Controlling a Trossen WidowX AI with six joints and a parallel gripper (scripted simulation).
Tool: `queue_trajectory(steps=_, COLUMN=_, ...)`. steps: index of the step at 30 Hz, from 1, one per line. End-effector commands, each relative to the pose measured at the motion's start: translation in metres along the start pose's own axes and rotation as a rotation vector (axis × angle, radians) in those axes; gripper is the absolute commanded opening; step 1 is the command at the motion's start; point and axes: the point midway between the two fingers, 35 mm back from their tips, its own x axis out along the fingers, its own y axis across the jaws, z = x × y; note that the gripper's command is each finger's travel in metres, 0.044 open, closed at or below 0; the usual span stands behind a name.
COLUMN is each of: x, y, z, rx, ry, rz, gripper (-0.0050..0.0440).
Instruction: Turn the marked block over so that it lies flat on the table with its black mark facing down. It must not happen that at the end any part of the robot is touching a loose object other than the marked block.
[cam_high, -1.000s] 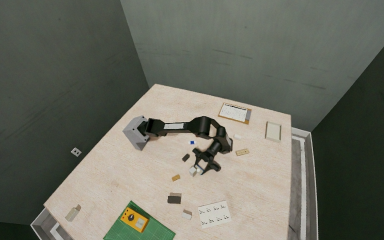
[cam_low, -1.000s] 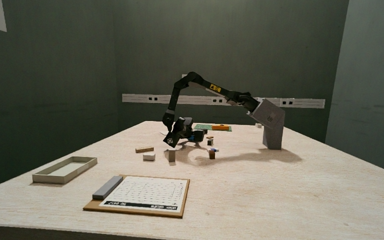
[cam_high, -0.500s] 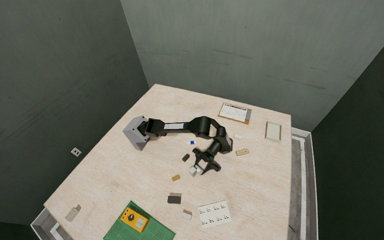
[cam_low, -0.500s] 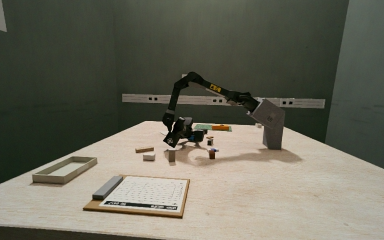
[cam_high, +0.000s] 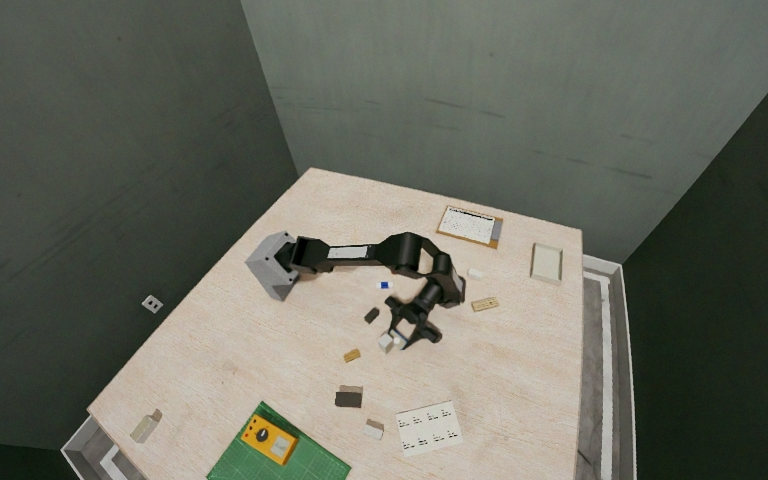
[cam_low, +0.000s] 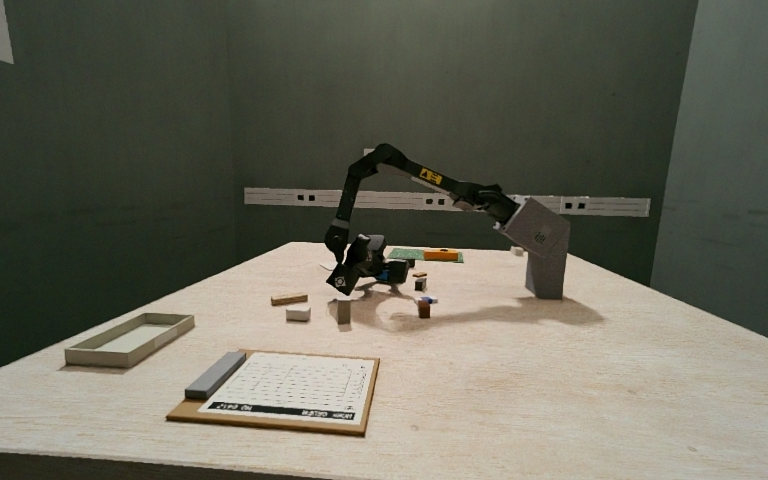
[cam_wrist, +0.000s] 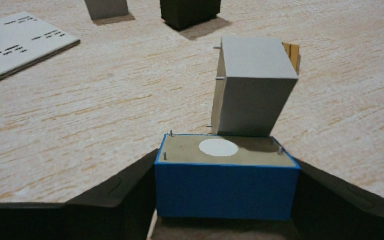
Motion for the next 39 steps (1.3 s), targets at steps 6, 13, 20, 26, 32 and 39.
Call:
queue_trajectory(steps=6, x=-0.0012, y=0.0039, z=0.0006, rx=0.010, ry=0.003, rz=0.006, gripper=0.0280)
queue_trajectory(steps=13, x=-0.0012, y=0.0039, z=0.0006, rx=0.010, ry=0.003, rz=0.006, gripper=0.0285)
queue_trajectory(steps=20, x=-0.0012, y=0.0039, z=0.0006, rx=0.010, ry=0.003, rz=0.006, gripper=0.0288)
queue_trajectory(steps=26, x=-0.0012, y=0.0039, z=0.0006, rx=0.010, ry=0.004, rz=0.006, gripper=0.0292)
queue_trajectory(steps=32, x=-0.0012, y=0.0038, z=0.0006, rx=0.010, ry=0.004, rz=0.006, gripper=0.0296)
queue_trajectory(steps=39, x=-0.0012, y=0.0038, z=0.0006, rx=0.010, ry=0.004, rz=0.006, gripper=0.0440)
